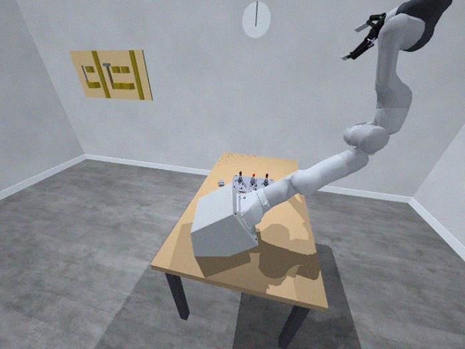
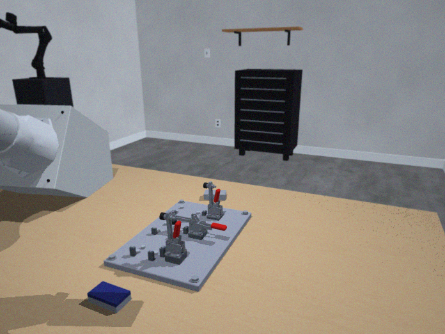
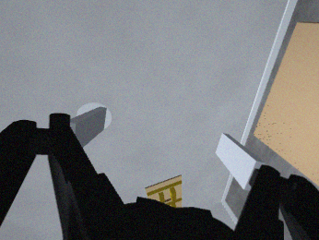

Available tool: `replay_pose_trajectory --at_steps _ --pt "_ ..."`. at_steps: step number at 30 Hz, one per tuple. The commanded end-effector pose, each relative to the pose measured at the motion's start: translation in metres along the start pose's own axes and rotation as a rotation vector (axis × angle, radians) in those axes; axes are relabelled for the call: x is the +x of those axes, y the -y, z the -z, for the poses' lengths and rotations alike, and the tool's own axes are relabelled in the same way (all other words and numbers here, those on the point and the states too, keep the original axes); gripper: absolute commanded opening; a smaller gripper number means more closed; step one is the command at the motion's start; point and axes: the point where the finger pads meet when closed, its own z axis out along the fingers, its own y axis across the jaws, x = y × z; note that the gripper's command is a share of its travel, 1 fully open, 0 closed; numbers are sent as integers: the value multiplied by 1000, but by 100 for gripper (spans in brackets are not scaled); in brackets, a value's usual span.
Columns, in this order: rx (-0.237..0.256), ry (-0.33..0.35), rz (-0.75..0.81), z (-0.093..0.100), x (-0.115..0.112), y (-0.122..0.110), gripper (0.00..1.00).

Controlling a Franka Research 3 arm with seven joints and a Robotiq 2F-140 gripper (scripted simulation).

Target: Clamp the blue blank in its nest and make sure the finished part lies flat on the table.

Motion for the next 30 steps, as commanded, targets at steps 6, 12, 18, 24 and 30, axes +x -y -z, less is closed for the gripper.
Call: replay_pose_trajectory --at_steps 6,12,18,24,30 --pt "-100 17 138 -45 -7 -29 100" --pt "-187 26 198 -84 -5 -57 100" --pt "-278 44 252 -123 -1 -89 100" --pt "-371 71 299 -159 6 -124 100" --pt "-371 71 299 -159 6 -124 100"
